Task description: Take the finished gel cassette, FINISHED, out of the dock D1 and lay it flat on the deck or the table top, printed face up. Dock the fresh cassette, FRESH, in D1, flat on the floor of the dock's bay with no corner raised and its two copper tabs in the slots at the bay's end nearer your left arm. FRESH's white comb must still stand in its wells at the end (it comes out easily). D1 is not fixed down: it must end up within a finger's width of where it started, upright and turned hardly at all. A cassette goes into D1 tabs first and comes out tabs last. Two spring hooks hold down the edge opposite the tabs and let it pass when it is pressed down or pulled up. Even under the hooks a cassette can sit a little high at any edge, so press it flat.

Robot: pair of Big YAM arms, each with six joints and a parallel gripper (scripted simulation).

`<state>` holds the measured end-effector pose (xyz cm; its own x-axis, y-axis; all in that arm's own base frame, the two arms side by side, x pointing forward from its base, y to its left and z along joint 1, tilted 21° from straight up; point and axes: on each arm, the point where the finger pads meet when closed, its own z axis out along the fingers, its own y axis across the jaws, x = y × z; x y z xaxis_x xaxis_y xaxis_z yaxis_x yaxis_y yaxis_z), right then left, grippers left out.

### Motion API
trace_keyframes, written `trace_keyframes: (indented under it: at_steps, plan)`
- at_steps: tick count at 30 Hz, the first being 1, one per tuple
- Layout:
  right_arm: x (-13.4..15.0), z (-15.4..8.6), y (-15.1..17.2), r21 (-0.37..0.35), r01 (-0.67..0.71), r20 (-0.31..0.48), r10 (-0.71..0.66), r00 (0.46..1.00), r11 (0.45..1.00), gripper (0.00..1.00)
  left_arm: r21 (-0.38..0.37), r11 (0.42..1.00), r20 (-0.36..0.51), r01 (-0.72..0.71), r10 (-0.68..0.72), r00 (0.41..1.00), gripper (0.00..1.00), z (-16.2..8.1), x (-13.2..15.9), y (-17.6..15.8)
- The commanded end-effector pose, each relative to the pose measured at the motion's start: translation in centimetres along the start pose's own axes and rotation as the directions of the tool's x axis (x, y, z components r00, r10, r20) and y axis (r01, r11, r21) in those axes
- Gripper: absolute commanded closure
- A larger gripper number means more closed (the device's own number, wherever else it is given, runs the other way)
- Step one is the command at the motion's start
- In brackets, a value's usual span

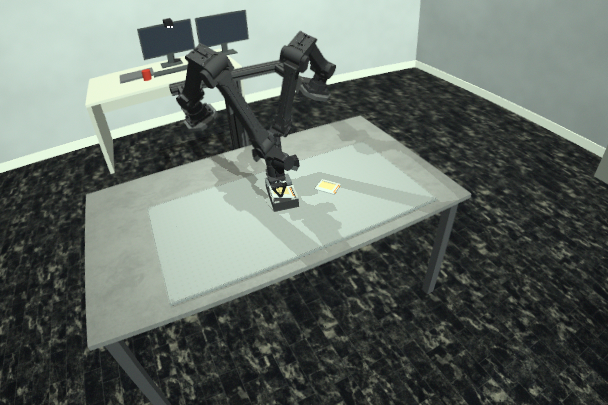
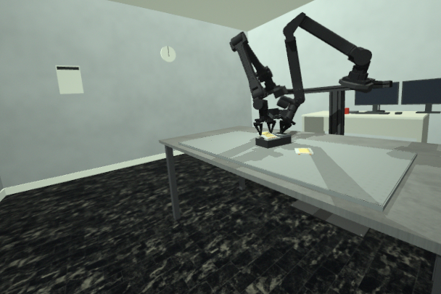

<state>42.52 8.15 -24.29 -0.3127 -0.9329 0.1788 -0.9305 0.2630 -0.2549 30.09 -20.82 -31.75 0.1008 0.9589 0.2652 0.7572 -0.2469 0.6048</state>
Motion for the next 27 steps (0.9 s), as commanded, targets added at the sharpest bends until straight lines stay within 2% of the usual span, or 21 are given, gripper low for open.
trace_keyframes:
  at_steps: [1, 5, 7, 23, 24, 27]
  plan:
    - [0.20, -0.46, -0.36, 0.006, 0.004, 0.009, -0.004, 1.000, 1.000, 1.00, 0.121, 0.992, -0.075, -0.038, 0.047, 0.996, 1.00, 2.94, 4.23, -6.07]
    - [0.20, -0.46, -0.36, 0.006, 0.004, 0.009, -0.004, 1.000, 1.000, 1.00, 0.121, 0.992, -0.075, -0.038, 0.047, 0.996, 1.00, 2.94, 4.23, -6.07]
    - [0.44, -0.34, -0.36, 0.007, -0.002, 0.053, 0.001, 0.999, 1.000, 1.00, 0.121, 0.992, -0.075, -0.038, 0.047, 0.996, 1.00, 2.94, 4.23, -6.07]
    - [0.63, -0.24, -0.36, 0.007, -0.002, 0.053, 0.001, 0.999, 1.000, 1.00, 0.121, 0.992, -0.075, -0.038, 0.047, 0.996, 1.00, 2.94, 4.23, -6.07]
    - [0.71, -0.27, -0.46, 0.012, -0.014, 0.028, 0.014, 1.000, 1.000, 1.00, 0.121, 0.992, -0.075, -0.038, 0.047, 0.996, 1.00, 2.94, 4.23, -6.07]
    - [0.92, -0.34, -0.72, 0.012, -0.014, 0.028, 0.014, 1.000, 1.000, 1.00, 0.121, 0.992, -0.075, -0.038, 0.047, 0.996, 1.00, 2.94, 4.23, -6.07]
